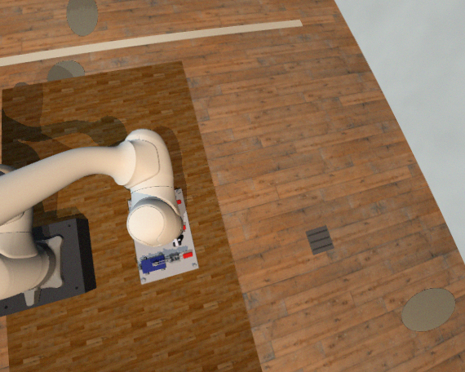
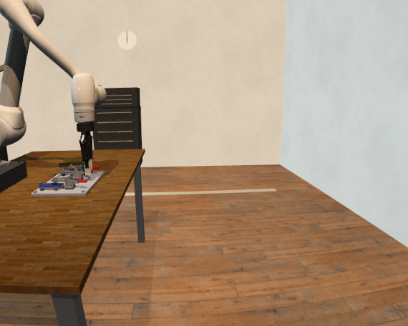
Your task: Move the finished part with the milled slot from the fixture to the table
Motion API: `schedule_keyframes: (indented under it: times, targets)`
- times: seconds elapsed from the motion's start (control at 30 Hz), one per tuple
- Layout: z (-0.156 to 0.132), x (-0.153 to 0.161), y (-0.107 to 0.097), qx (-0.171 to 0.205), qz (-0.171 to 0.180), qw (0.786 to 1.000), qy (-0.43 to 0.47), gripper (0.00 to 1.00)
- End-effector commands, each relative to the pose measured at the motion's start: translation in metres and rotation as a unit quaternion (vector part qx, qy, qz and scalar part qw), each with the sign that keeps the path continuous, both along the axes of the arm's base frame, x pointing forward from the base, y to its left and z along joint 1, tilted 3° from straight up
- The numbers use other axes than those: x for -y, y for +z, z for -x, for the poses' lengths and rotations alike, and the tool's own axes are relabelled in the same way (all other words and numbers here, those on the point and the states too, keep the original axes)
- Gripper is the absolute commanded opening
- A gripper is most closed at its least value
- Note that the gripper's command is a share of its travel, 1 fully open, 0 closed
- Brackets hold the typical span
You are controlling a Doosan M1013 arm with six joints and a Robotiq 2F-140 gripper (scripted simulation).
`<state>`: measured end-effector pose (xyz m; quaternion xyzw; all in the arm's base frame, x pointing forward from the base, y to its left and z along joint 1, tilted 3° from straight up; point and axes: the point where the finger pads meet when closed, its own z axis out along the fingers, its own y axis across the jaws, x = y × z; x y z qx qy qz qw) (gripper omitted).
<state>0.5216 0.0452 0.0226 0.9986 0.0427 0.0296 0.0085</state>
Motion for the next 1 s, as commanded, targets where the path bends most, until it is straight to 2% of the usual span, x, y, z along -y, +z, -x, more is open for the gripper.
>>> schedule_keyframes:
  times: [0.0, 0.97]
  targets:
    - [0.006, 0.002, 0.001, -0.003, 0.001, 1.000, -0.001, 0.11]
    - [0.019, 0.003, 0.015, -0.003, 0.001, 1.000, -0.001, 0.11]
